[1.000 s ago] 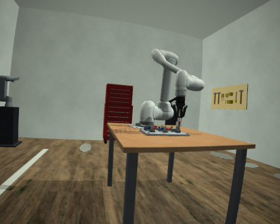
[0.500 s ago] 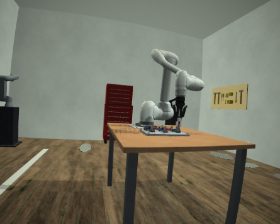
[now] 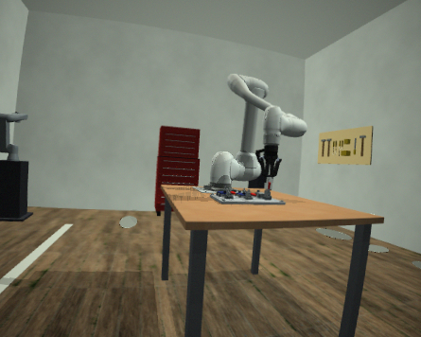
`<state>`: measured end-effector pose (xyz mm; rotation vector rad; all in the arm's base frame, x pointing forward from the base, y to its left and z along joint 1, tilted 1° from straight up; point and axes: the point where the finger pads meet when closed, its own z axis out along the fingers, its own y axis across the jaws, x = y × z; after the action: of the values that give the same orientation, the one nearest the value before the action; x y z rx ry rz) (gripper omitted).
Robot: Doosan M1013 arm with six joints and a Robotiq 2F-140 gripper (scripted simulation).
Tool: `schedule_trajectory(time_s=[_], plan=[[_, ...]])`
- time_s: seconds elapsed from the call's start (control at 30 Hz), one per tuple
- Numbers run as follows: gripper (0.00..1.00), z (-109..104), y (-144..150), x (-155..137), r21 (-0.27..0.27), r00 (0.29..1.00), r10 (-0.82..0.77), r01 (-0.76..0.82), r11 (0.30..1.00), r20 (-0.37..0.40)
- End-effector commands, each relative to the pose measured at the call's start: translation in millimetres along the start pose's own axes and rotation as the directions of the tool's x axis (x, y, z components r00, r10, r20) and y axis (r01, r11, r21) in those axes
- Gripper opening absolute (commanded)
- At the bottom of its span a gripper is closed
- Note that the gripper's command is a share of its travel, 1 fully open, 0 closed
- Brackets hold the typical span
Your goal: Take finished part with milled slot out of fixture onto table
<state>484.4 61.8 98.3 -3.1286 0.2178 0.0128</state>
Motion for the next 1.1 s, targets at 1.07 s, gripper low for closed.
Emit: schedule_trajectory(time_s=[1.07], plan=[[0.28, -0.2, 0.0, 0.1, 0.0, 1.0, 0.0, 0.0, 1.0, 0.0]])
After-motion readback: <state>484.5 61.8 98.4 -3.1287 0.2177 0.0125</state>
